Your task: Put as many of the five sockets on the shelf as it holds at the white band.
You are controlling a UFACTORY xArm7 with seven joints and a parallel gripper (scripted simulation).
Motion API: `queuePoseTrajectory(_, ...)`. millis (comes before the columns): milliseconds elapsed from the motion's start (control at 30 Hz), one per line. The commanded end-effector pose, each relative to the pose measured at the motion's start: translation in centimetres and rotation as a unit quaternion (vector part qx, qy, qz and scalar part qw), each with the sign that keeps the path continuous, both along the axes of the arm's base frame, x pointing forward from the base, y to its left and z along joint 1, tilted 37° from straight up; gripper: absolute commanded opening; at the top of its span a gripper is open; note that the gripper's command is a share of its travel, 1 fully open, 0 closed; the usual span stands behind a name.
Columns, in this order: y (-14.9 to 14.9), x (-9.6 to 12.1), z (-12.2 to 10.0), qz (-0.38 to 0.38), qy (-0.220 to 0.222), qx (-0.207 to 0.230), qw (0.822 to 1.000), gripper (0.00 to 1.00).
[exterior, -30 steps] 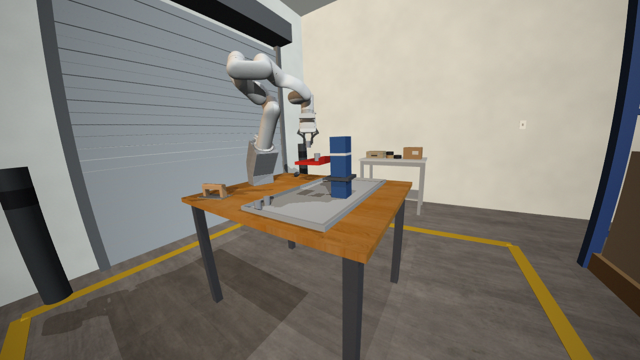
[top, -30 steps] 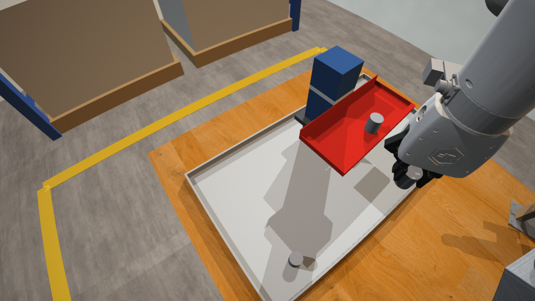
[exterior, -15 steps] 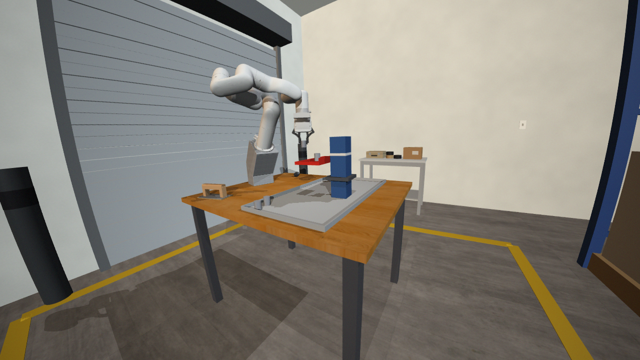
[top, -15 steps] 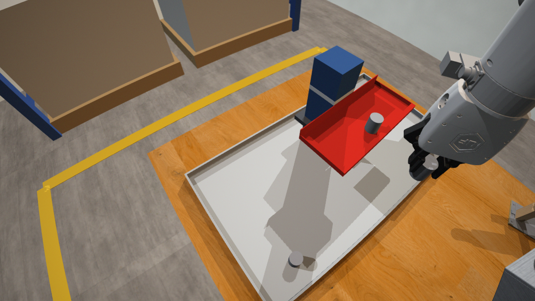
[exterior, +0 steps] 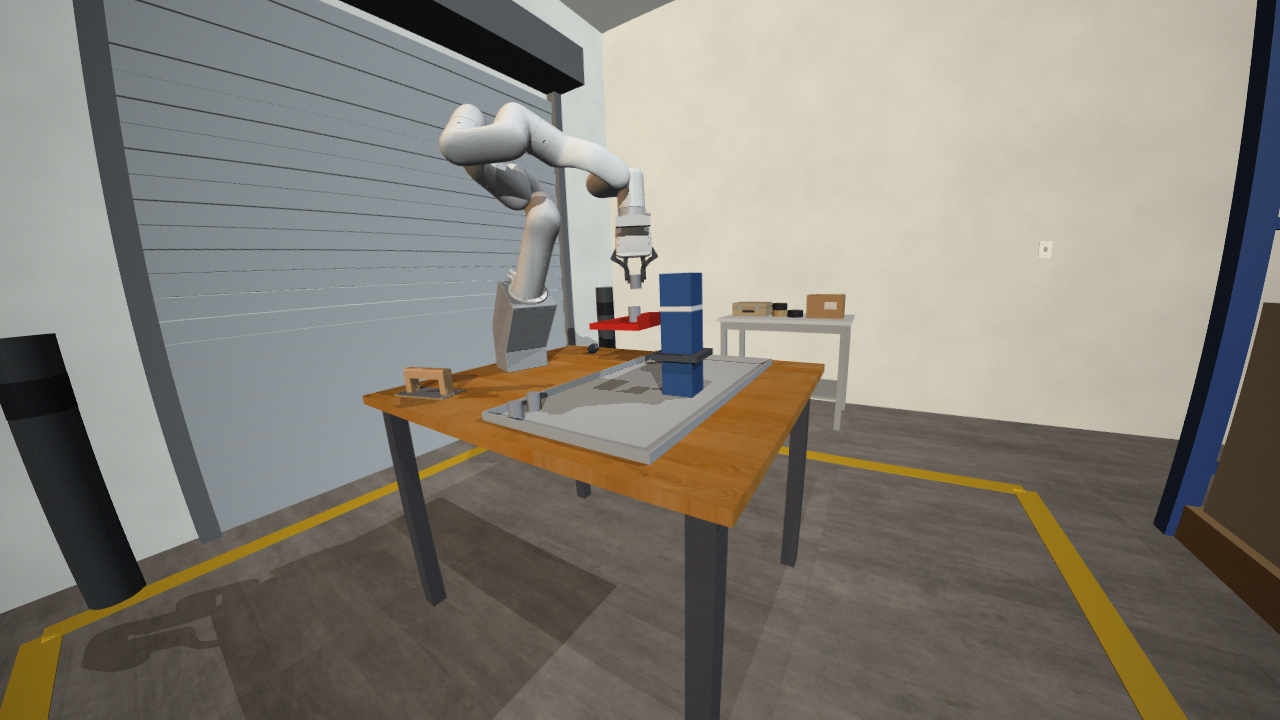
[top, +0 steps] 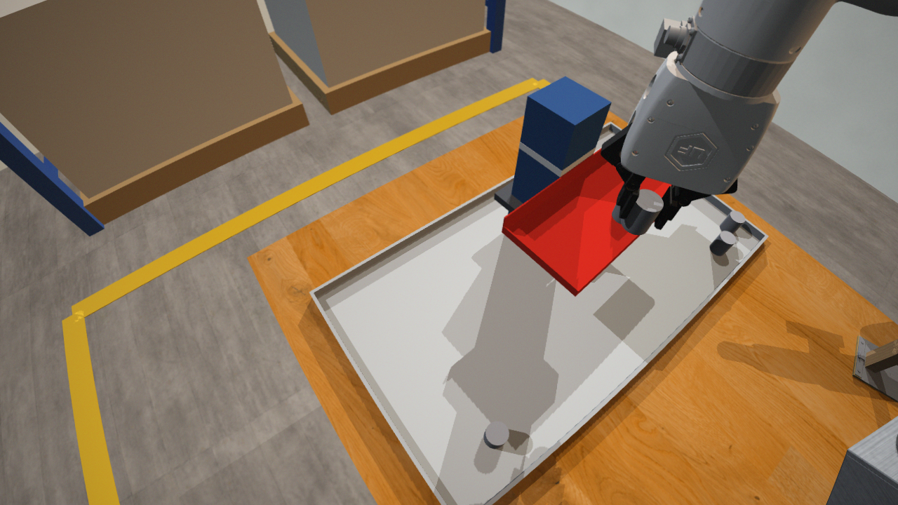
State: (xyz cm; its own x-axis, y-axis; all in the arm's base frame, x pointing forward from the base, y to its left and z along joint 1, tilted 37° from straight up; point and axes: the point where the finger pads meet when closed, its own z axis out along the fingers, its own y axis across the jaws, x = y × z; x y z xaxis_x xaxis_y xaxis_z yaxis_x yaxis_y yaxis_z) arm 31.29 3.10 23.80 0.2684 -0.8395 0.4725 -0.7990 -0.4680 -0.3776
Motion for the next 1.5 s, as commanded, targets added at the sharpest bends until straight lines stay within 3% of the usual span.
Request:
queuePoseTrajectory(0,-0.3,3.8,0.9,-0.005,0.004,-0.006,1.000,0.00)
queuePoseTrajectory(433,-0.3,3.9,0.8,-0.005,0.004,-0.006,1.000,0.00)
queuePoseTrajectory(733,-0.8,5.2,-1.0,-0.005,0.006,-0.005,1.000,0.00)
queuePoseTrajectory(1467,-1.4,6.4,-2.7,-0.005,0.006,-0.005,1.000,0.00)
